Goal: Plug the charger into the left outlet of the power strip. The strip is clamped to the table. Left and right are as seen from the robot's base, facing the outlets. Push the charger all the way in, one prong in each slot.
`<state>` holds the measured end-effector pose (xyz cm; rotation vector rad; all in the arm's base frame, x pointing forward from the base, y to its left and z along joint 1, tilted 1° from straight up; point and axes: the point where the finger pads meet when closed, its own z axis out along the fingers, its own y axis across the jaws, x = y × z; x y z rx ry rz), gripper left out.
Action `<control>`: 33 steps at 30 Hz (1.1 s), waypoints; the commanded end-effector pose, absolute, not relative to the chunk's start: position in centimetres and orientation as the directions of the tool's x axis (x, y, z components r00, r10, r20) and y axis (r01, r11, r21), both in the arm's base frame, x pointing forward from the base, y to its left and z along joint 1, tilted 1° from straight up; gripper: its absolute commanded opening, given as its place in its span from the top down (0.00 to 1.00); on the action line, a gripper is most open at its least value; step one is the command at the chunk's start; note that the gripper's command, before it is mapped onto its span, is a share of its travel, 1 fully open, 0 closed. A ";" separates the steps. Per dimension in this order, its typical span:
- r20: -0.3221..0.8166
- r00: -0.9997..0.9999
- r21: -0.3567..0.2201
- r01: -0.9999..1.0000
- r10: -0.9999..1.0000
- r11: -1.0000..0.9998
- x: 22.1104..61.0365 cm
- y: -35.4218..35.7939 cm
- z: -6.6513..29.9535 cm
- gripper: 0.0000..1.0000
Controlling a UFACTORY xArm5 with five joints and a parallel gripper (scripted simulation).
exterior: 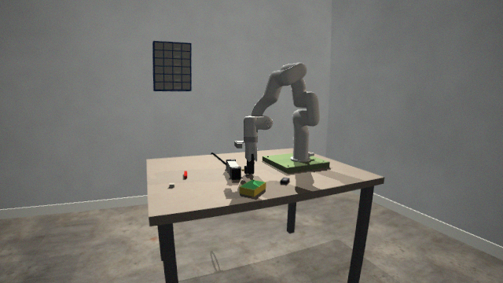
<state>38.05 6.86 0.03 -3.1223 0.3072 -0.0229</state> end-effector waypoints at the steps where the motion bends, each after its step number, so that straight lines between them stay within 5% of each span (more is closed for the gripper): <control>1: 0.017 0.981 -0.007 -0.195 -0.195 -0.981 38.4 6.8 0.1 1.00; 33: 0.017 0.981 -0.007 -0.195 -0.195 -0.981 39.6 6.7 0.1 1.00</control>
